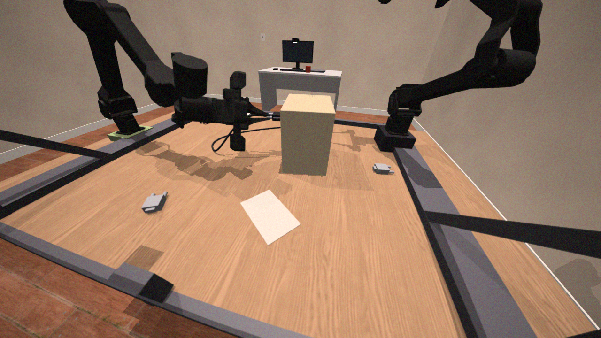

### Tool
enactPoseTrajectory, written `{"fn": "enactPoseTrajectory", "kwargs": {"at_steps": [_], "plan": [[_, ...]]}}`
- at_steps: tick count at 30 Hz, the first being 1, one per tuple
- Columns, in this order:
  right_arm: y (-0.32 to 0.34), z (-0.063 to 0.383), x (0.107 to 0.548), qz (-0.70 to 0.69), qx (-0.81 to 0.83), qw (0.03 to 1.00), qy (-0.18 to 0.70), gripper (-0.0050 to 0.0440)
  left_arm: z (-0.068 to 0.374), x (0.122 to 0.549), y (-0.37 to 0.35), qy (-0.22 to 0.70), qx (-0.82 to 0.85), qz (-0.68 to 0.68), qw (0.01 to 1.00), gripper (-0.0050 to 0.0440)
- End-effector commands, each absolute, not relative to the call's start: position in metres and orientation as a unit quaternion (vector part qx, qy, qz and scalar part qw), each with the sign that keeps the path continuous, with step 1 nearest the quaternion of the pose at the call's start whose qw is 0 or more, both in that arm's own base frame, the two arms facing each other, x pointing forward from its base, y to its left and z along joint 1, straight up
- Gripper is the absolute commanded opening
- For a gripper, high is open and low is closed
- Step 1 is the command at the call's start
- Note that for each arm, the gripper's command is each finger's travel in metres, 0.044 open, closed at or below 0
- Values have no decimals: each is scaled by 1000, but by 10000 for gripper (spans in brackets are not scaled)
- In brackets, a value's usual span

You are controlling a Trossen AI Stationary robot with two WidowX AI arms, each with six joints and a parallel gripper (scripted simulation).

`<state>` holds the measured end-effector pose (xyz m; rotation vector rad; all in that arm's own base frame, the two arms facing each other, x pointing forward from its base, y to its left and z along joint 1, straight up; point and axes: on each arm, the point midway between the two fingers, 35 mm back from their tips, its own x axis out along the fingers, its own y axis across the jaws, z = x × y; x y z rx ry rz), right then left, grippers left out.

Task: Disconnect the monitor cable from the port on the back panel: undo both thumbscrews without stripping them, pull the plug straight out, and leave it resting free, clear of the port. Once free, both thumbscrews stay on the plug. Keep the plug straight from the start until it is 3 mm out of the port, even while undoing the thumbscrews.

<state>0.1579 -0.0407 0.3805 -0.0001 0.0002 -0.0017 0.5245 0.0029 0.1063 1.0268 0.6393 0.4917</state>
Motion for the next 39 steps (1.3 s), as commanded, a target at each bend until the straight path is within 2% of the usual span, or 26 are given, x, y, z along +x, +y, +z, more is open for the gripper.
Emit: {"fn": "enactPoseTrajectory", "kwargs": {"at_steps": [1, 34, 35, 37, 39], "plan": [[-39, 383, 158, 0, -3, 1000, -1, 440, 119, 525, 3, 290, 461, 231, 806, 0], [-39, 383, 158, 0, -3, 1000, -1, 440, 124, 525, 6, 297, 342, 198, 869, 0], [-39, 383, 158, 0, -3, 1000, -1, 440, 124, 525, 6, 297, 342, 198, 869, 24], [-39, 383, 158, 0, -3, 1000, -1, 440, 124, 525, 6, 297, 342, 198, 869, 24], [-39, 383, 158, 0, -3, 1000, -1, 440, 124, 525, 6, 297, 342, 198, 869, 72]]}}
